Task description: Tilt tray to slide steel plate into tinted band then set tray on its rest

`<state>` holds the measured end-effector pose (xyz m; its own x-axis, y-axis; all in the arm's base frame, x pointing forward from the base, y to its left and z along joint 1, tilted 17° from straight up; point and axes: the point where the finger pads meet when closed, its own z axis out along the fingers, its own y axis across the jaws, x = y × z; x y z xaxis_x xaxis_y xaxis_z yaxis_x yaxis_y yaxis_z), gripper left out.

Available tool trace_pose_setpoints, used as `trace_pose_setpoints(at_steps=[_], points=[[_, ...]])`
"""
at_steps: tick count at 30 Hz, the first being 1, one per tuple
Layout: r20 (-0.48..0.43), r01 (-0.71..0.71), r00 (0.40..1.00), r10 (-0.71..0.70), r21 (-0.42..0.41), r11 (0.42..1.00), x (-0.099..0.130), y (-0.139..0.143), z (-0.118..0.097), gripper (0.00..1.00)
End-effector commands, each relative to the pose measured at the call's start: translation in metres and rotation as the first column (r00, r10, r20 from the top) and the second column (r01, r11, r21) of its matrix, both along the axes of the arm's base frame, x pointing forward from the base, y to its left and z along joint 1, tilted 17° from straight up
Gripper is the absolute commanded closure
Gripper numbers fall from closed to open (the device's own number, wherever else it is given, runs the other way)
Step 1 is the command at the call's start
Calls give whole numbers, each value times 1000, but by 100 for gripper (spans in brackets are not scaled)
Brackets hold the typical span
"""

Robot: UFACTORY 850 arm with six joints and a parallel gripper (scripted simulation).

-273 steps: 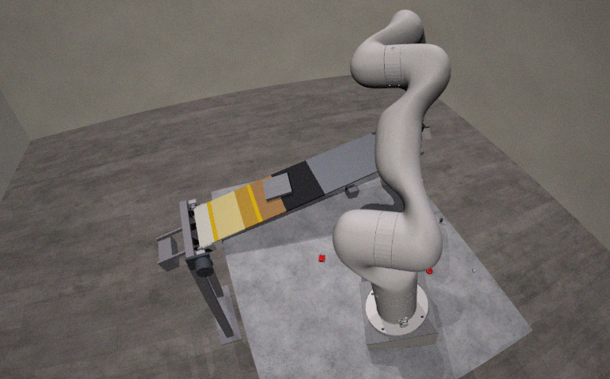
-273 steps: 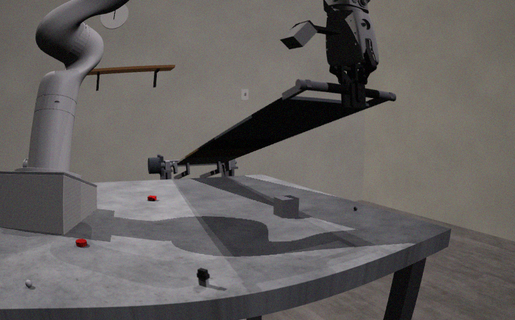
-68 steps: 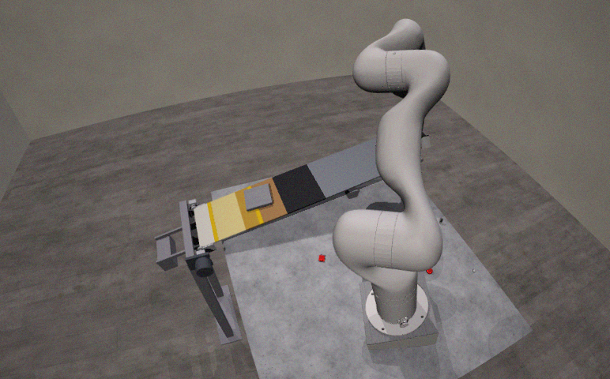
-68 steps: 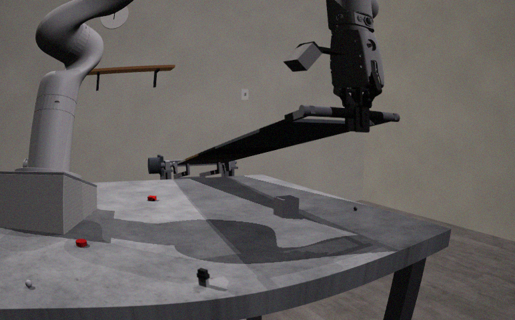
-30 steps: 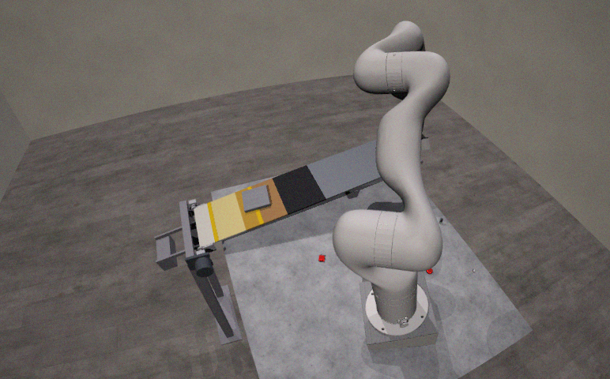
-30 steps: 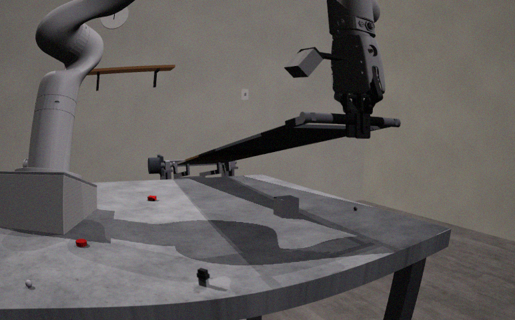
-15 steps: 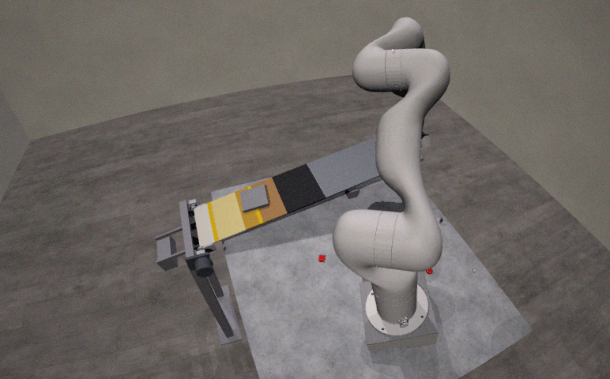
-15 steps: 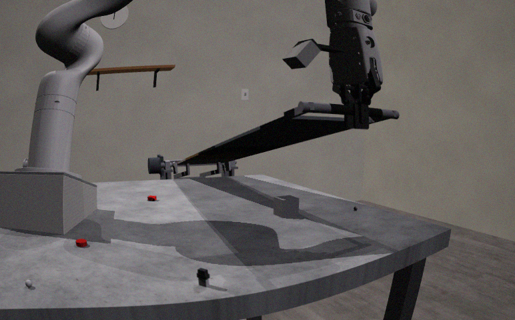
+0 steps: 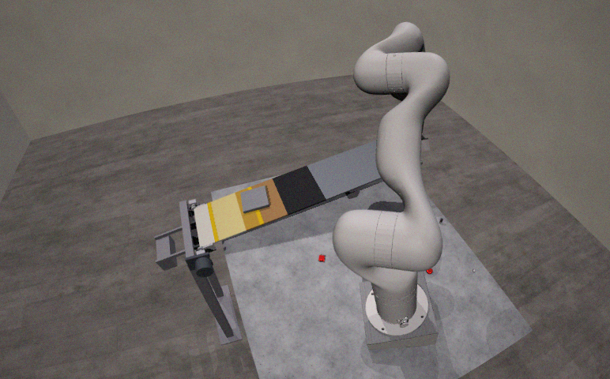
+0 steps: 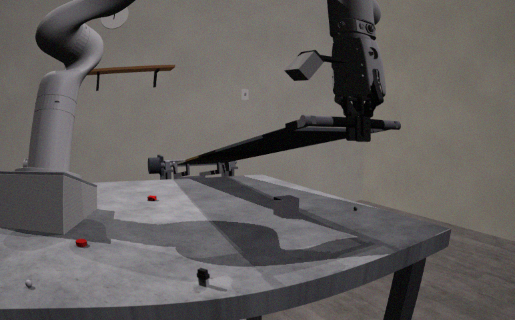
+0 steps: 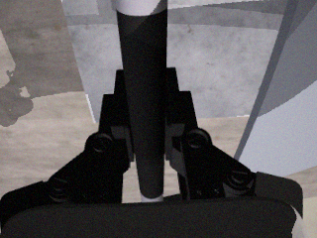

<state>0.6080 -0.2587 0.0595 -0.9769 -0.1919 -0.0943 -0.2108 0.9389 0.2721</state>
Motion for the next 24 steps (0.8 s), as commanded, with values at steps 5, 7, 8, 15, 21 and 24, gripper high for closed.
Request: trace_pose_setpoints(at_steps=[5,7,8,15,21,24], points=[[2,0,1000,0,-1,1000,0,-2,9,100],[2,0,1000,0,-1,1000,-2,-4,41,100],[2,0,1000,0,-1,1000,-4,-5,60,100],[2,0,1000,0,-1,1000,0,-2,9,100],[2,0,1000,0,-1,1000,1,-1,3,100],[2,0,1000,0,-1,1000,1,0,-1,100]])
